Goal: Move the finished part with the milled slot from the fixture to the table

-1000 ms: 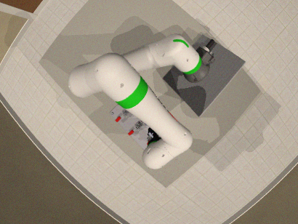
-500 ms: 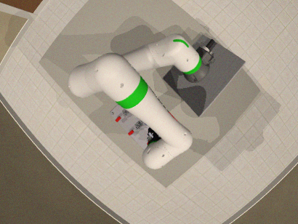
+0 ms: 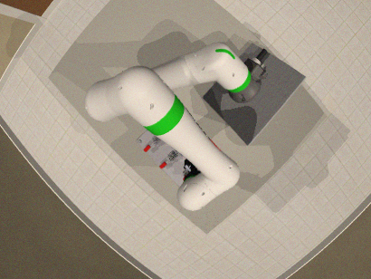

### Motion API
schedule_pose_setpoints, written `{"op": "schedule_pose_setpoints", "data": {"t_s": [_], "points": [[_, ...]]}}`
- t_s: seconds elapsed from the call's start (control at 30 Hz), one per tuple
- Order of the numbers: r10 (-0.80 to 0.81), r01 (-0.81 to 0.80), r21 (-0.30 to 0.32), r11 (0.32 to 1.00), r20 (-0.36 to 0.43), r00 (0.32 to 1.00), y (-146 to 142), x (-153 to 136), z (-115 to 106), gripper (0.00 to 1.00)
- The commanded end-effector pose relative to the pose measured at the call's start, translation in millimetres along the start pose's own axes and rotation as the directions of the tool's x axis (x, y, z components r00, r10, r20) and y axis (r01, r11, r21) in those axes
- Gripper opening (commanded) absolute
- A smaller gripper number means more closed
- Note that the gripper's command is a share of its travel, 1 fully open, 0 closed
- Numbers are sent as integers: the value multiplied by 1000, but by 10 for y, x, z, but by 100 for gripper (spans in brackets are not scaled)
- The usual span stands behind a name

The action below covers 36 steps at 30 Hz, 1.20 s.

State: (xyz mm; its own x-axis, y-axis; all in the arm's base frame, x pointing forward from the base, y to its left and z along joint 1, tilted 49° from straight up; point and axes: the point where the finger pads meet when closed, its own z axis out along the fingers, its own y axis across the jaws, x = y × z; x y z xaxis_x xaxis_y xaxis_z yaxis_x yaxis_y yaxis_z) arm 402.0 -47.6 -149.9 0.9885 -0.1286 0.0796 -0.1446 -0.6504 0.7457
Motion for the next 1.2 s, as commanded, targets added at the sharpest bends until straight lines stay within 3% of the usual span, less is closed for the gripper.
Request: {"op": "schedule_pose_setpoints", "data": {"t_s": [0.0, 0.67, 1.17], "points": [[0, 0, 0, 1000, 0, 1000, -2, 1, -2, 58], [0, 0, 0, 1000, 0, 1000, -2, 1, 82, 58], [0, 0, 0, 1000, 0, 1000, -3, 2, 299, 58]]}}
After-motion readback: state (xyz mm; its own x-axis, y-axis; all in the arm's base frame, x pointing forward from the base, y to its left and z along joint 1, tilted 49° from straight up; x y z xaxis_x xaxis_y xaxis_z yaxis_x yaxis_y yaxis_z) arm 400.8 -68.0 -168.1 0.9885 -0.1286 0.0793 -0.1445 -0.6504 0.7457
